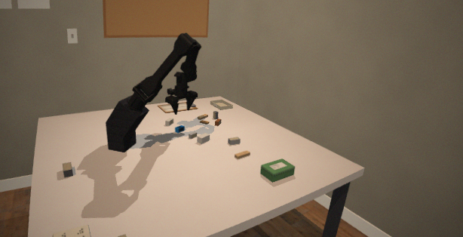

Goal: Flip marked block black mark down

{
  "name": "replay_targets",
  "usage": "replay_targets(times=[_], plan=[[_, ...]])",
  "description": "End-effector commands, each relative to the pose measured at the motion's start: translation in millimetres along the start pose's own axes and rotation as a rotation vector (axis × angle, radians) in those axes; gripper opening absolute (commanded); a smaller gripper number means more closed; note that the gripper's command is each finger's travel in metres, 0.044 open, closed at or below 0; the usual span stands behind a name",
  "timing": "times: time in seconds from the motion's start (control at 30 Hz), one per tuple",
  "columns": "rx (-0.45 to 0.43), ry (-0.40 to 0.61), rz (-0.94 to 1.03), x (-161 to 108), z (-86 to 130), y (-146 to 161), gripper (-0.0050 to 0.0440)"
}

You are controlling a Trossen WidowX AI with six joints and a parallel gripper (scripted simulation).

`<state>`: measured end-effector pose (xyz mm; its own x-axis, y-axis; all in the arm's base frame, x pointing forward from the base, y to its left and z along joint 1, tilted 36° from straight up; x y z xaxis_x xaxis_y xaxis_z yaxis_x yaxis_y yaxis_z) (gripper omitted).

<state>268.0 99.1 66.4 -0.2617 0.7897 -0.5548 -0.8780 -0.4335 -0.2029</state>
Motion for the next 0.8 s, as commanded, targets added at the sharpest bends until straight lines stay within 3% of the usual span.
replay_targets(times=[0.0,0.17,0.3,0.37,0.77], plan=[[-0.007,0.004,-0.006,0,2,-3,0.044],[0.001,0.003,0.0,1,-5,-1,0.044],[0.015,-0.003,-0.001,14,-48,0,0.044],[0.018,-0.003,-0.002,17,-60,1,0.044],[0.012,-0.002,-0.005,16,-61,-1,0.044]])
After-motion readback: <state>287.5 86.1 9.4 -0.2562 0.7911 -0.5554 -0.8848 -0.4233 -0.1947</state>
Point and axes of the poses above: the point midway between the two fingers, 35 mm back from their tips, its own z axis back along the fingers, its own y axis across the jaws, x = y × z, the point moved 6 cm from there along z, back along the fingers, and after that the axes turned 5 degrees about z, right-handed, at the moved point
